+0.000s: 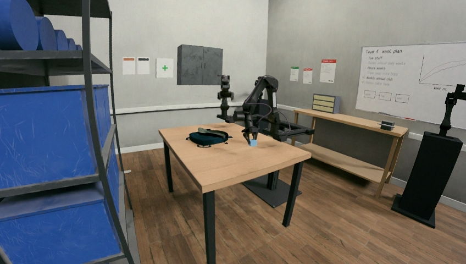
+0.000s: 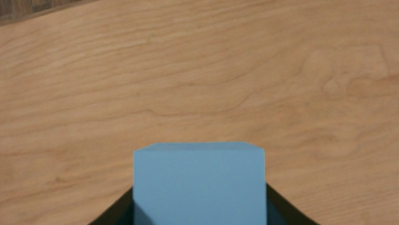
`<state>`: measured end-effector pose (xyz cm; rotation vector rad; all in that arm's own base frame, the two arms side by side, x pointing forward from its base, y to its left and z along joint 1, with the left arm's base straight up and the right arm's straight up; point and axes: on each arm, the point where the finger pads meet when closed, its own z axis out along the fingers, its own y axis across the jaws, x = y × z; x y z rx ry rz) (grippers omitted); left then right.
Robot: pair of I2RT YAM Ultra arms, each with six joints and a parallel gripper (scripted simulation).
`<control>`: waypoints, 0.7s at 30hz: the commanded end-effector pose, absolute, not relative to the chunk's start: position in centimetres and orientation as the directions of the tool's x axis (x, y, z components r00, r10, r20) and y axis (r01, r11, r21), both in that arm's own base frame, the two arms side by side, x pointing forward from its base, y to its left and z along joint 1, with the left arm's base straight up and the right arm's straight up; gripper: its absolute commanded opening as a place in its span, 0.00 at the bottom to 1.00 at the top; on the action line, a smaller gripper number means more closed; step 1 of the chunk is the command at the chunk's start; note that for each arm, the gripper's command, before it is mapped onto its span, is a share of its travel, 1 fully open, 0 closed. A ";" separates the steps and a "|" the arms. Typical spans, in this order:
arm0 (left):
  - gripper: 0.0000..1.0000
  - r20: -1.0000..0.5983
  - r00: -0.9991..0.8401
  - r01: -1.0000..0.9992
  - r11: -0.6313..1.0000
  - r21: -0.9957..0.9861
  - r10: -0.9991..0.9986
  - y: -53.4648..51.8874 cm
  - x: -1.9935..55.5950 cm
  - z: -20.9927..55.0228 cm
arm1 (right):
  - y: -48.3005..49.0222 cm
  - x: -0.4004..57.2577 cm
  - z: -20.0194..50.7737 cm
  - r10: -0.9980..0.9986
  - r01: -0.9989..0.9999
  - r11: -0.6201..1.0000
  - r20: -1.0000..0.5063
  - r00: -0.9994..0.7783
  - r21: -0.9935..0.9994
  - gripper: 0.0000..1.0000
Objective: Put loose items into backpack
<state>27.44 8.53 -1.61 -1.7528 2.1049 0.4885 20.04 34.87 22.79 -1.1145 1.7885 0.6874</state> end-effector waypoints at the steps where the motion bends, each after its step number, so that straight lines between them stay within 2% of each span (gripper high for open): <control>1: 0.40 -0.503 -0.141 -0.986 0.169 -0.011 -0.853 8.7 28.8 -0.4 | 28.2 17.4 23.6 -0.527 -0.903 0.429 -0.808 -0.263 0.014 1.00; 6: 0.40 -0.499 -0.191 -0.971 0.236 -0.028 -0.845 7.9 30.3 -0.1 | 20.7 13.9 25.3 -0.532 -0.882 0.470 -0.791 -0.303 0.021 1.00; 8: 0.40 -0.499 -0.191 -0.971 0.236 -0.028 -0.845 7.9 30.3 -0.1 | 20.7 13.9 25.3 -0.532 -0.882 0.470 -0.791 -0.303 0.021 1.00; 13: 0.40 -0.471 -0.428 -0.867 0.497 -0.026 -0.771 2.8 33.6 -0.4 | 15.7 10.4 25.5 -0.521 -0.864 0.504 -0.789 -0.325 0.024 1.00; 16: 0.40 -0.468 -0.583 -0.739 0.673 -0.035 -0.664 -2.1 35.7 -0.3 | 13.9 8.9 25.4 -0.509 -0.855 0.519 -0.795 -0.329 0.022 1.00; 21: 0.40 -0.476 -0.761 -0.479 0.877 -0.049 -0.442 -10.3 37.5 0.1 | 12.6 8.0 25.4 -0.491 -0.842 0.539 -0.809 -0.323 0.009 1.00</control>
